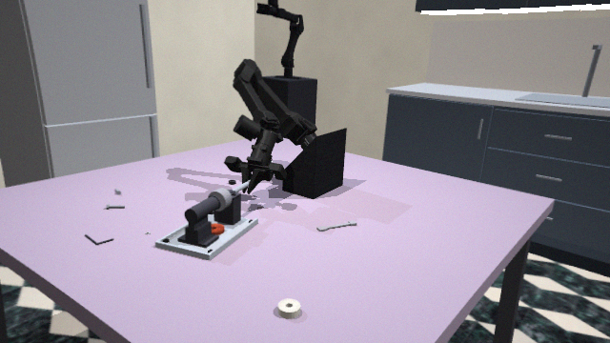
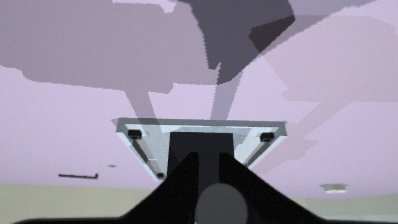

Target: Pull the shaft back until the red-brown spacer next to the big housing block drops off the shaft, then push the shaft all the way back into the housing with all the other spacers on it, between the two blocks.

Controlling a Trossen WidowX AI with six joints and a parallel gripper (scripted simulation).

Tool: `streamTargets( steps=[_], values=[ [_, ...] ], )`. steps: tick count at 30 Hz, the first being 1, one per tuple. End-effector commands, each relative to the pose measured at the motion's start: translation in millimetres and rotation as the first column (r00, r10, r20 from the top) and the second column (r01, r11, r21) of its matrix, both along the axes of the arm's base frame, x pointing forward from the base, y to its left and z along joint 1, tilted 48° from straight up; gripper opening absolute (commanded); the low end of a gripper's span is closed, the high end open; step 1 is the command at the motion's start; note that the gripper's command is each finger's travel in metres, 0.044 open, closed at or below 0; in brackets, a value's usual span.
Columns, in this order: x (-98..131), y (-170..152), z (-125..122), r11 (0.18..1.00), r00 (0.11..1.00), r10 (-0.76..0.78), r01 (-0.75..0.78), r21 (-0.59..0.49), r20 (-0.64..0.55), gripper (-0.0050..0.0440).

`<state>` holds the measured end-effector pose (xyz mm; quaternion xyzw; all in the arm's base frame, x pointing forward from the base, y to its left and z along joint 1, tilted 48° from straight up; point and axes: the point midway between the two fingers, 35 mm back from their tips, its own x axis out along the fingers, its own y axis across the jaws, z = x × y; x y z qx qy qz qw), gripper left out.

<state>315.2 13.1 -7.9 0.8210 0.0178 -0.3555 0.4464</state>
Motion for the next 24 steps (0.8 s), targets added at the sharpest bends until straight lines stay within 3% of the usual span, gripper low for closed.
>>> streamTargets(
  steps=[1, 24],
  values=[
    [5.5, 6.4, 8.8, 1.000, 0.999, 0.016, -0.016, 0.013, 0.031, -0.0050],
    [9.5, 7.8, 5.6, 1.000, 1.000, 0.015, -0.015, 0.012, 0.024, -0.0050]
  ],
)
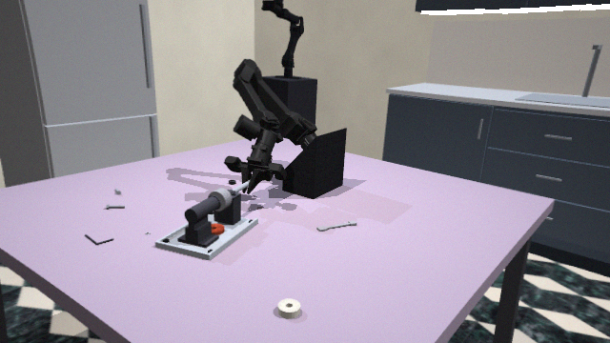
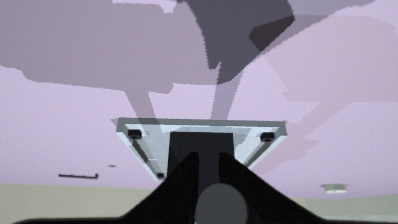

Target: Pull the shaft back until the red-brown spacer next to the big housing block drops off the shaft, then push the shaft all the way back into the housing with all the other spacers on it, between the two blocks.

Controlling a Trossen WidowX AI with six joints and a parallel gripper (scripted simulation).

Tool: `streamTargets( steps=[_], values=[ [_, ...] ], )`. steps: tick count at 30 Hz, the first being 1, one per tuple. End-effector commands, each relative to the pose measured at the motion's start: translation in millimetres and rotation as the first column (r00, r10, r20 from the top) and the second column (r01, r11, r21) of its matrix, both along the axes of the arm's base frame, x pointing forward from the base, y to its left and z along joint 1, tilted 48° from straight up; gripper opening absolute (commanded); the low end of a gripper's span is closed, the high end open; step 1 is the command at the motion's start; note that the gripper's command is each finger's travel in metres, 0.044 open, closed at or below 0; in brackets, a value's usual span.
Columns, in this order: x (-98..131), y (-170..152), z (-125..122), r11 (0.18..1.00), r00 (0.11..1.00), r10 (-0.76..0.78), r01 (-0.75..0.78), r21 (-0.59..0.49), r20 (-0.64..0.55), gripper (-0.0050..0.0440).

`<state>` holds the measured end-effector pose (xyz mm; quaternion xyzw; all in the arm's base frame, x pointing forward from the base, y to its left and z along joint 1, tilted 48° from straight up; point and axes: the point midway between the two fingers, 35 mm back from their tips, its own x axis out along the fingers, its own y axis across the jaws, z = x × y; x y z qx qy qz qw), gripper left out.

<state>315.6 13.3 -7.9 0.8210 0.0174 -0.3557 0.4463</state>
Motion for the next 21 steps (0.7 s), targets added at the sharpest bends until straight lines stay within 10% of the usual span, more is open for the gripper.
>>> streamTargets(
  steps=[1, 21],
  values=[
    [9.6, 7.8, 8.0, 1.000, 0.999, 0.016, -0.016, 0.014, 0.032, -0.0050],
    [9.7, 8.5, 8.4, 1.000, 0.999, 0.021, -0.021, 0.015, 0.030, -0.0050]
  ],
)
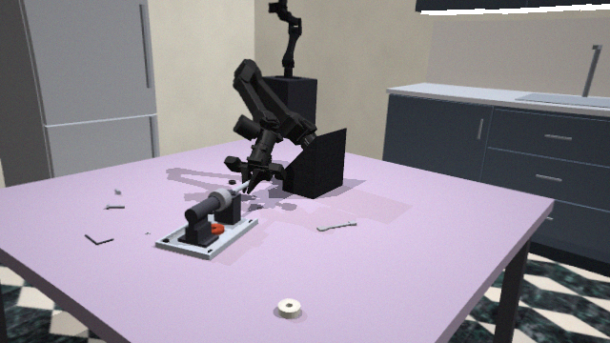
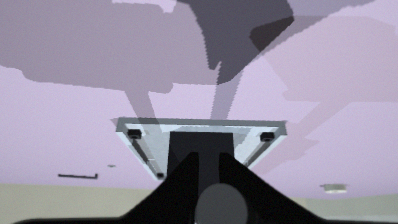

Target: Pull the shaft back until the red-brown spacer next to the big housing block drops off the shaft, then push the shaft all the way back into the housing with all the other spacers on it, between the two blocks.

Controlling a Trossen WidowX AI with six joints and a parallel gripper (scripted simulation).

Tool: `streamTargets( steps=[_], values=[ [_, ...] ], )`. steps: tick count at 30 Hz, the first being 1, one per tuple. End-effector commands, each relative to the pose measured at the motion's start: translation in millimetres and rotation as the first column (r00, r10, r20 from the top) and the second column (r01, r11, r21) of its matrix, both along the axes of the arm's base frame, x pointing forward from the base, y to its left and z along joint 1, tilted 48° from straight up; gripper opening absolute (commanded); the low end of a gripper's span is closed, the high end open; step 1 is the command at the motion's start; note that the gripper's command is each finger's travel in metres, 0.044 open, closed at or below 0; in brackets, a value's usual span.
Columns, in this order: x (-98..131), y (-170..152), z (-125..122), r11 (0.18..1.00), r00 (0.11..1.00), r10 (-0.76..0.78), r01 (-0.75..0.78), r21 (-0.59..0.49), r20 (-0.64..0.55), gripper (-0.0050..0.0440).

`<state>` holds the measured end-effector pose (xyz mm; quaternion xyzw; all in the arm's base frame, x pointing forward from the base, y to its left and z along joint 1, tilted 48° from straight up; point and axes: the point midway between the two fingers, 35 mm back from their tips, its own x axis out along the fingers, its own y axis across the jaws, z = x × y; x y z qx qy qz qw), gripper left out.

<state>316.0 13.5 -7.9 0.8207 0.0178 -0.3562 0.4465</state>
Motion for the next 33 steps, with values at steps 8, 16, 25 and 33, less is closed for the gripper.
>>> streamTargets(
  steps=[8, 16, 25, 33],
  values=[
    [10.1, 8.0, 5.8, 1.000, 1.000, 0.014, -0.015, 0.014, 0.028, -0.0050],
    [12.1, 8.7, 5.2, 1.000, 1.000, 0.015, -0.016, 0.012, 0.025, -0.0050],
    [14.1, 9.5, 4.9, 1.000, 1.000, 0.015, -0.016, 0.013, 0.026, -0.0050],
    [16.4, 10.3, 4.5, 1.000, 1.000, 0.015, -0.016, 0.013, 0.026, -0.0050]
  ],
)
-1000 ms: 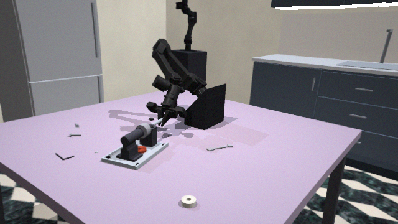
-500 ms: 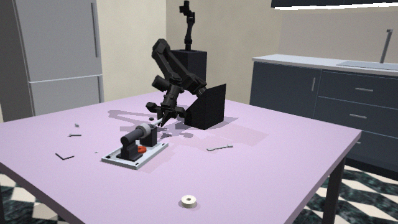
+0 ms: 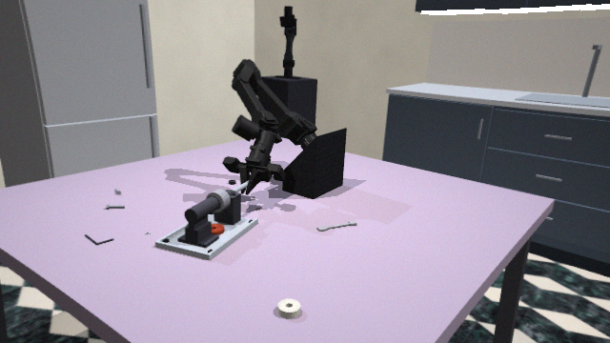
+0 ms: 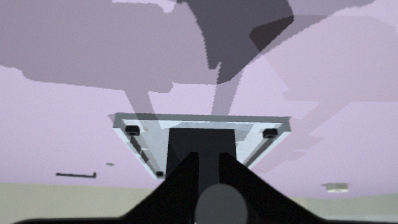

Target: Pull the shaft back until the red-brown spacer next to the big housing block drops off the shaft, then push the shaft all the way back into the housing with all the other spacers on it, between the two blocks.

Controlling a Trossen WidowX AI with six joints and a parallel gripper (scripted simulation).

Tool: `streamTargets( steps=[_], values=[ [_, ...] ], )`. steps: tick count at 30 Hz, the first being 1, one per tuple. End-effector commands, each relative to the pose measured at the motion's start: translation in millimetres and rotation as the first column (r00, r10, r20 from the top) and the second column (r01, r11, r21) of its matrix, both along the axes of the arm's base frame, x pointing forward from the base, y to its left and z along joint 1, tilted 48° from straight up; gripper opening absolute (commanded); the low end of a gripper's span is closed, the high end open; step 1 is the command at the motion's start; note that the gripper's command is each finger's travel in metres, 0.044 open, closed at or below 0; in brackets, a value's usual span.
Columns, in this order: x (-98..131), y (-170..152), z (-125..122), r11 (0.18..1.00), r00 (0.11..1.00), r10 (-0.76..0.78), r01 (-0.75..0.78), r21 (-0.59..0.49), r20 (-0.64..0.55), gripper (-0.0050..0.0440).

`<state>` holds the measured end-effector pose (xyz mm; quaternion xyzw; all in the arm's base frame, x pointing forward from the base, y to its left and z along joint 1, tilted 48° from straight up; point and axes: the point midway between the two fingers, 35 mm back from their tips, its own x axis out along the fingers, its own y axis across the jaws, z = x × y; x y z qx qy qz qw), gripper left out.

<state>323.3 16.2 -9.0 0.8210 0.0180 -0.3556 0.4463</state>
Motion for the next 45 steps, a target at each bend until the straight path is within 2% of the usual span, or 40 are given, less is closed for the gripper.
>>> streamTargets(
  steps=[1, 45],
  values=[
    [9, 8, 6, 1.000, 1.000, 0.015, -0.015, 0.012, 0.025, -0.0050],
    [20, 12, 4, 1.000, 1.000, 0.015, -0.015, 0.012, 0.025, -0.0050]
  ],
)
